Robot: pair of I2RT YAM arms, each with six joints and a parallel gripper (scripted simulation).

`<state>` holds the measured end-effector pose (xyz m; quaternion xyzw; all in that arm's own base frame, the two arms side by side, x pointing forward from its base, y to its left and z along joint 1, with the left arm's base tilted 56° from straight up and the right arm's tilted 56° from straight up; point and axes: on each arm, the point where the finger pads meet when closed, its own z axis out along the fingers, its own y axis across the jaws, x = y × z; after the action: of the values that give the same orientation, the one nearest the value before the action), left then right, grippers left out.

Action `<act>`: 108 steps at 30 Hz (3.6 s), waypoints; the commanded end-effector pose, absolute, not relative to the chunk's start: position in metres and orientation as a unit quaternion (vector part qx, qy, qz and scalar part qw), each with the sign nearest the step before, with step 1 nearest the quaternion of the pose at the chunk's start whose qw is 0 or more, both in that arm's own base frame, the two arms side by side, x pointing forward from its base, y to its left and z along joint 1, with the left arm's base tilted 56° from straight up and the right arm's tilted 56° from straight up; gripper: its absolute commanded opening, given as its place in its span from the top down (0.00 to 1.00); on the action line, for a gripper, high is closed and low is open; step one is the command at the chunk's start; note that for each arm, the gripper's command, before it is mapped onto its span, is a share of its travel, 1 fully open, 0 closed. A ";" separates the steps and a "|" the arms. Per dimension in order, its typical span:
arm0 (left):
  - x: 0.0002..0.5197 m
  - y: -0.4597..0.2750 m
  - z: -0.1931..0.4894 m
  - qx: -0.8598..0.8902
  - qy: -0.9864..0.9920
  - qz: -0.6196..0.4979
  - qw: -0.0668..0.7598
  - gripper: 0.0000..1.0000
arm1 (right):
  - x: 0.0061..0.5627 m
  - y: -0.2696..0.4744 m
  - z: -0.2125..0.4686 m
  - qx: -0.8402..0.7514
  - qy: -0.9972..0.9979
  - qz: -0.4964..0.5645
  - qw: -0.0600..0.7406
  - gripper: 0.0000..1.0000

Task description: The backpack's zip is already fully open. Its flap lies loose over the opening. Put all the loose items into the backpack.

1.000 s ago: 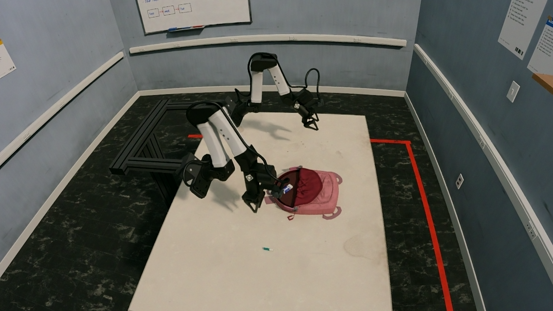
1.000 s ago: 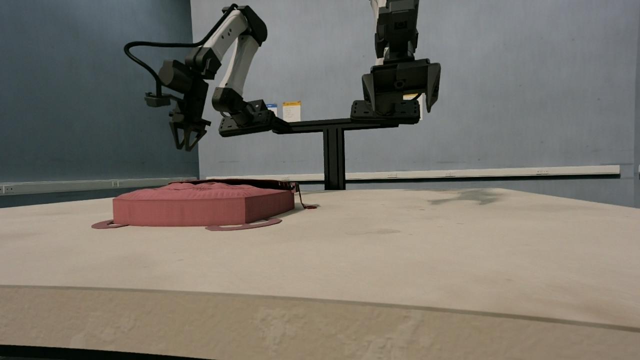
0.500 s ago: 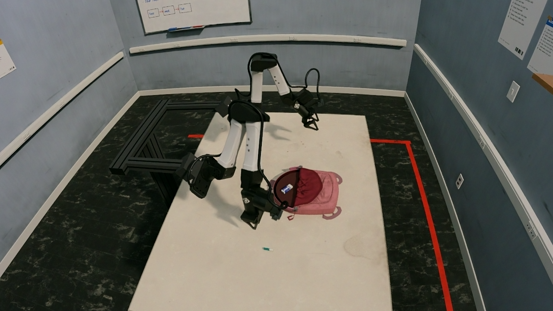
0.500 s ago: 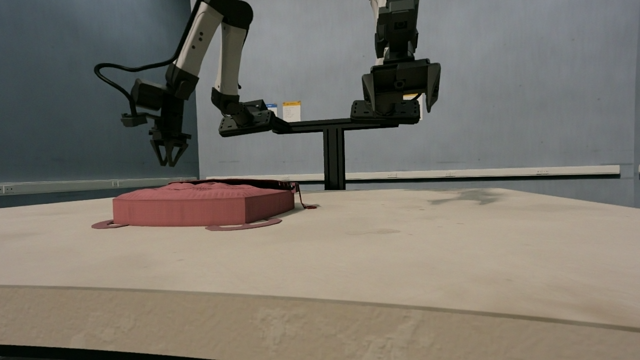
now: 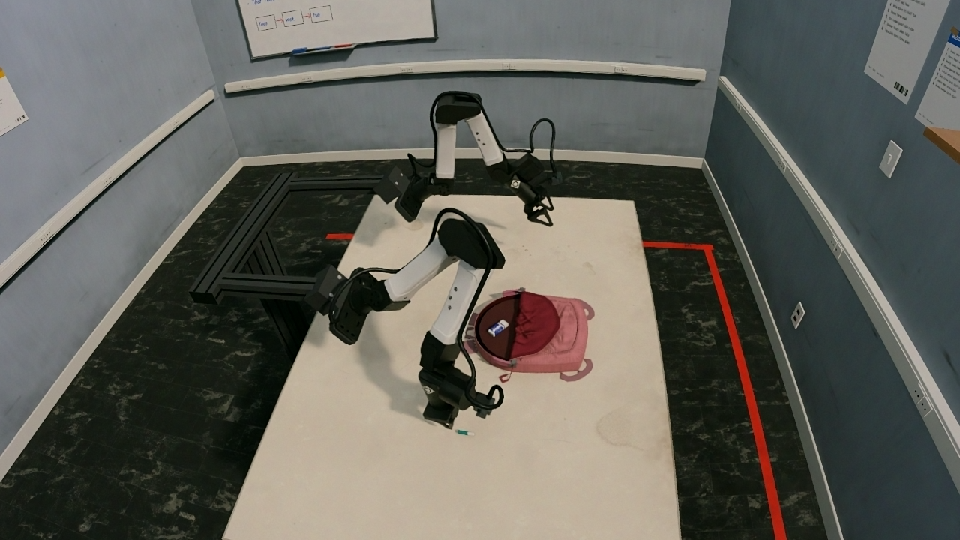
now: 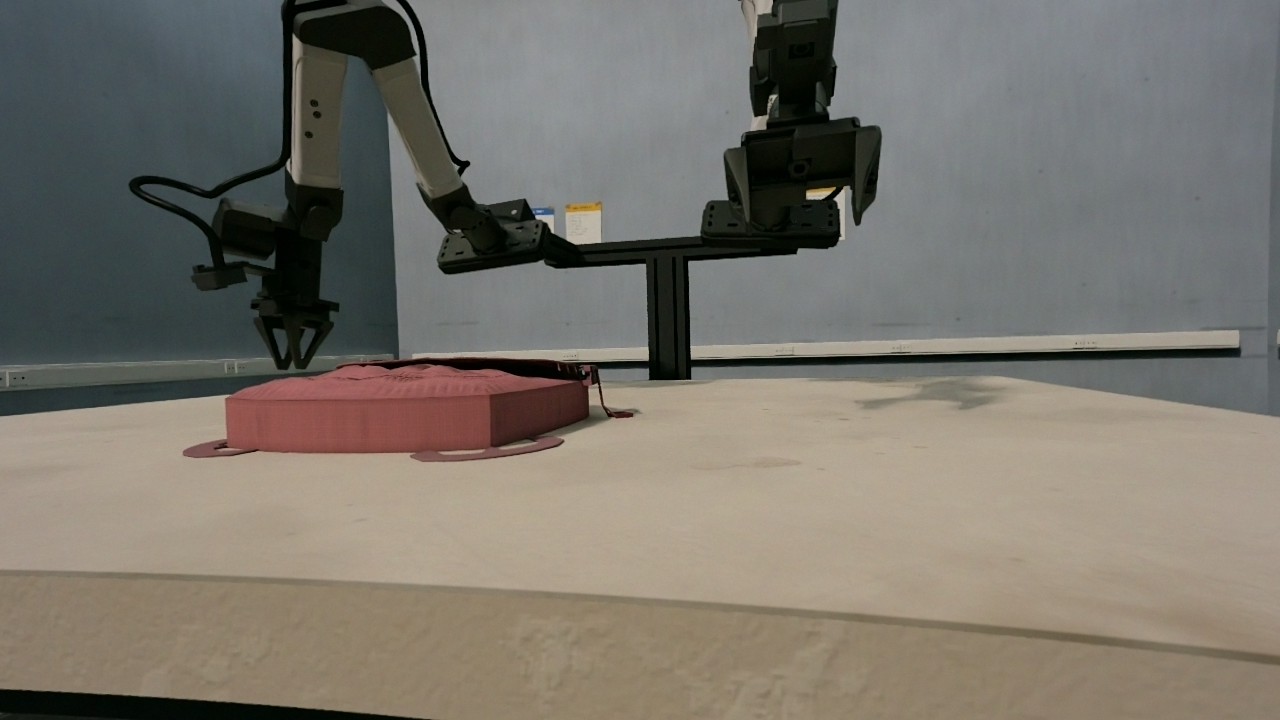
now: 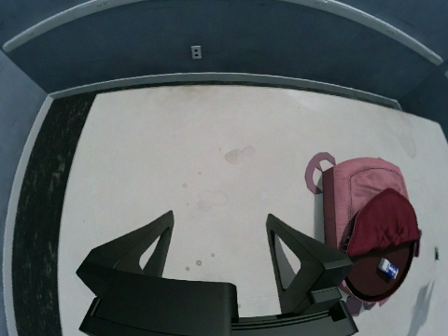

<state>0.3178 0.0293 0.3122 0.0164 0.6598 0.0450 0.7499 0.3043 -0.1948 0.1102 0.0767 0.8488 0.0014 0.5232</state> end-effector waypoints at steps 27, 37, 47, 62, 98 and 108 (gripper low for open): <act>0.314 0.030 0.320 0.017 0.650 0.046 0.759 0.10 | 0.353 -0.200 0.112 0.055 0.832 -0.016 0.552 0.63; 0.314 0.030 0.320 0.017 0.650 0.046 0.759 0.10 | 0.370 -0.200 0.100 0.056 0.833 -0.014 0.550 0.63; 0.314 0.030 0.320 0.017 0.650 0.046 0.759 0.10 | 0.363 -0.199 0.110 0.060 0.831 -0.016 0.553 0.72; 0.314 0.030 0.320 0.017 0.650 0.046 0.759 0.10 | 0.360 -0.198 0.101 0.062 0.835 -0.012 0.547 0.89; 0.314 0.030 0.320 0.017 0.650 0.046 0.759 0.10 | 0.307 -0.193 0.140 0.060 0.832 -0.017 0.551 0.97; 0.314 0.030 0.320 0.017 0.650 0.046 0.759 0.10 | 0.266 -0.191 0.171 0.058 0.831 -0.021 0.553 0.97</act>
<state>0.3178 0.0293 0.3122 0.0164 0.6598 0.0449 0.7499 0.2795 -0.1968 0.1611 0.0723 0.8249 -0.0323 0.5597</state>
